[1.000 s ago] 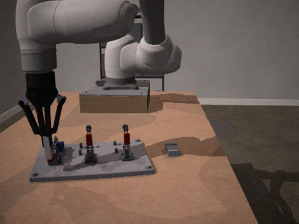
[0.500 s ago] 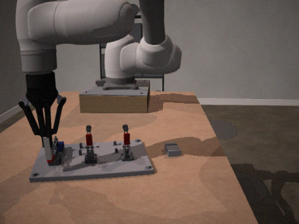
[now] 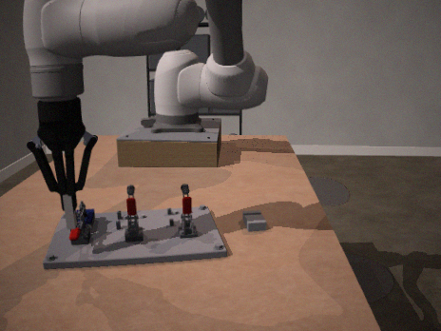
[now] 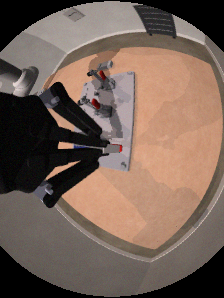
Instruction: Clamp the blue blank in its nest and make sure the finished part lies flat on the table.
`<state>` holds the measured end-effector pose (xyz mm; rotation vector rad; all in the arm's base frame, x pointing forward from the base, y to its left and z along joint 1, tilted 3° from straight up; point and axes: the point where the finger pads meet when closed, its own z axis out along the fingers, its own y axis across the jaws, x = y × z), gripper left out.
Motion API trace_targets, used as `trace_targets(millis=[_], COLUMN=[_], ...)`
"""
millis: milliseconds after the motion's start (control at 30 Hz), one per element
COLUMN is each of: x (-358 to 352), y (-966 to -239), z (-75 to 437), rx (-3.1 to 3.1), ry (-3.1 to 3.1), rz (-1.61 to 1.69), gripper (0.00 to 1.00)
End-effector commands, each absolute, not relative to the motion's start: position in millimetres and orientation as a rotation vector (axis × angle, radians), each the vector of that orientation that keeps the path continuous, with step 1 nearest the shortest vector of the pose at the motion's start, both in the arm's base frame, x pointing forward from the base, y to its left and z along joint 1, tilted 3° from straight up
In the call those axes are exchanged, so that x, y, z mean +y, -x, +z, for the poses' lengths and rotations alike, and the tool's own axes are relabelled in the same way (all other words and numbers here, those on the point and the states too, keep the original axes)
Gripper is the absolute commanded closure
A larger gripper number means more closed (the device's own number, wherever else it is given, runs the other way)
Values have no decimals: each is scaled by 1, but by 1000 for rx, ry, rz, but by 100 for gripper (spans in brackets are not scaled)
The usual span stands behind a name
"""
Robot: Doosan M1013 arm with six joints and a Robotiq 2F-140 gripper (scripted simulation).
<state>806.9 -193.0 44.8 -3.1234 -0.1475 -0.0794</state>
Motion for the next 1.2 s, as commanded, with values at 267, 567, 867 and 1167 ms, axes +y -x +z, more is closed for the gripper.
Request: trace_targets(millis=[267,567,867,1167], x=[-196,-197,-197,-197], y=[-804,-803,-803,-803], z=[87,99,100,100], rx=[-146,-146,-146,-146], ry=[3125,3125,3125,3125], rz=[-76,-76,-76,-76], gripper=[100,100,0,0])
